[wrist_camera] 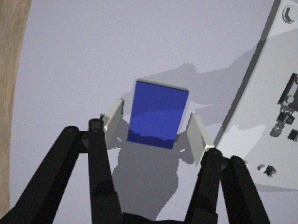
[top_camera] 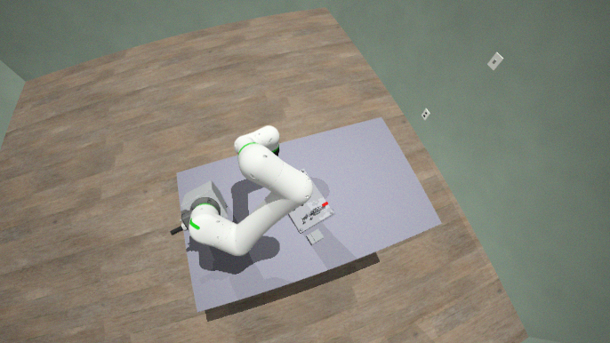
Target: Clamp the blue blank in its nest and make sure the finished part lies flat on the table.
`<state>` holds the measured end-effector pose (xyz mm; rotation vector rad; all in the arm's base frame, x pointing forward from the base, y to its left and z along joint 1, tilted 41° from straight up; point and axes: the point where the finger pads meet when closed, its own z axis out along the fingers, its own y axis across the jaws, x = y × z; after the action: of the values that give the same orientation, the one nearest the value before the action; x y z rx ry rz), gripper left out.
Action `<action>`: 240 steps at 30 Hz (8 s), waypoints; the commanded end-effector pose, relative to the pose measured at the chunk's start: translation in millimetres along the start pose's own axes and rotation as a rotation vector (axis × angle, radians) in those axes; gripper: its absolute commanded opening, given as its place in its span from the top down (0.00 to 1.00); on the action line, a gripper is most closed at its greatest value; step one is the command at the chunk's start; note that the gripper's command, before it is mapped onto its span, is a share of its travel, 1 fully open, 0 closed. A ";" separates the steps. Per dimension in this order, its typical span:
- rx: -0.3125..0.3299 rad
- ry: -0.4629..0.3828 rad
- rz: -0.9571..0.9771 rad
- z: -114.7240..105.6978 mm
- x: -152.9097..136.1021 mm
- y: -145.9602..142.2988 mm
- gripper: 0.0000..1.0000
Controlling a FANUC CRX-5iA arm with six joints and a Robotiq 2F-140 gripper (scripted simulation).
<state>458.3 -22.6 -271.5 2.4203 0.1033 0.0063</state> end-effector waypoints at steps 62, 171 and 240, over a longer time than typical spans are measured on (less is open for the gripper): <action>0.000 0.000 0.000 -1.2 0.1 -0.2 1.00; 0.000 0.000 0.057 -92.2 -7.1 -0.6 1.00; 0.000 0.000 0.057 -83.4 -17.4 203.3 1.00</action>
<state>451.4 -104.5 -88.8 2.4204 0.0319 0.0319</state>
